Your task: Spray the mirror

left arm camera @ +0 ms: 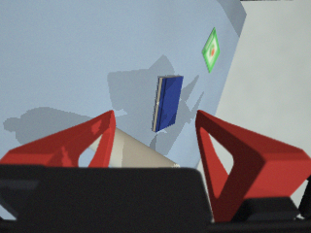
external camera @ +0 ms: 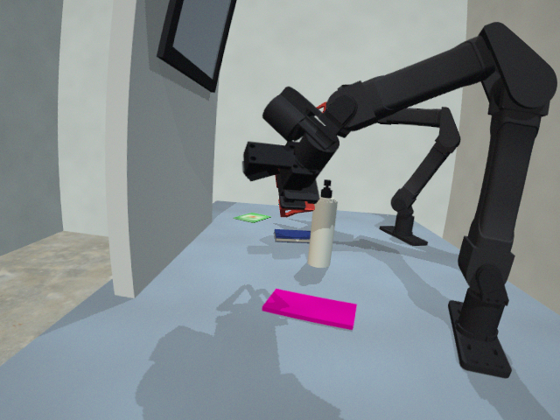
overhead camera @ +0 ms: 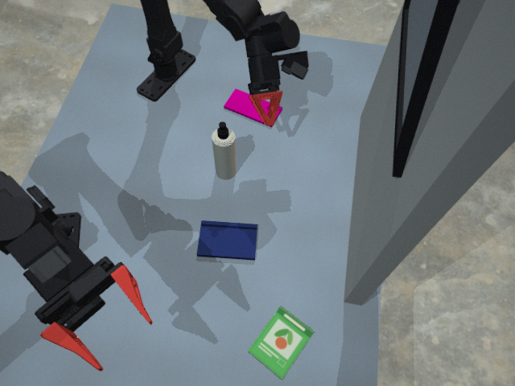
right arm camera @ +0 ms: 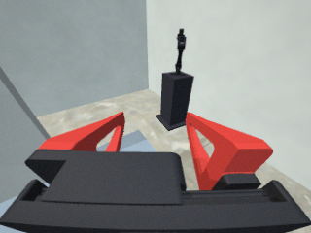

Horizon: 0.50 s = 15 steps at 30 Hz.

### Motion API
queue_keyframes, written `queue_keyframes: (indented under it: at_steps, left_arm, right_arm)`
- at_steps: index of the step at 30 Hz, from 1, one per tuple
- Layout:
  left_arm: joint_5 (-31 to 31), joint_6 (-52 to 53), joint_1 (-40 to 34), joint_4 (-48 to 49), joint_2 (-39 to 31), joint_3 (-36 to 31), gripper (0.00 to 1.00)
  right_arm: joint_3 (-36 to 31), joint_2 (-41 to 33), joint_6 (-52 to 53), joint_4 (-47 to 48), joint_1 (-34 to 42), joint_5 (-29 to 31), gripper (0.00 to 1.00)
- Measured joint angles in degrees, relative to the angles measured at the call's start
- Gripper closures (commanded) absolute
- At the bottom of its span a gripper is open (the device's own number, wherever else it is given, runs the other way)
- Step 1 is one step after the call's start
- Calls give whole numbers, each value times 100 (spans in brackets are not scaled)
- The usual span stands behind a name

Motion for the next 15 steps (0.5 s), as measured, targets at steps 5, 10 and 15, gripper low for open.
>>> queue_keyframes:
  at_steps: [5, 10, 15]
  left_arm:
    - [507, -704, 39, -323, 323, 33, 31]
    - [990, -1513, 39, -660, 719, 33, 31]
    - [1443, -2337, 39, -927, 962, -52, 31]
  right_arm:
    - [0, 0, 0, 0, 0, 0, 24]
    - [0, 0, 0, 0, 0, 0, 24]
    - [0, 0, 0, 0, 0, 0, 24]
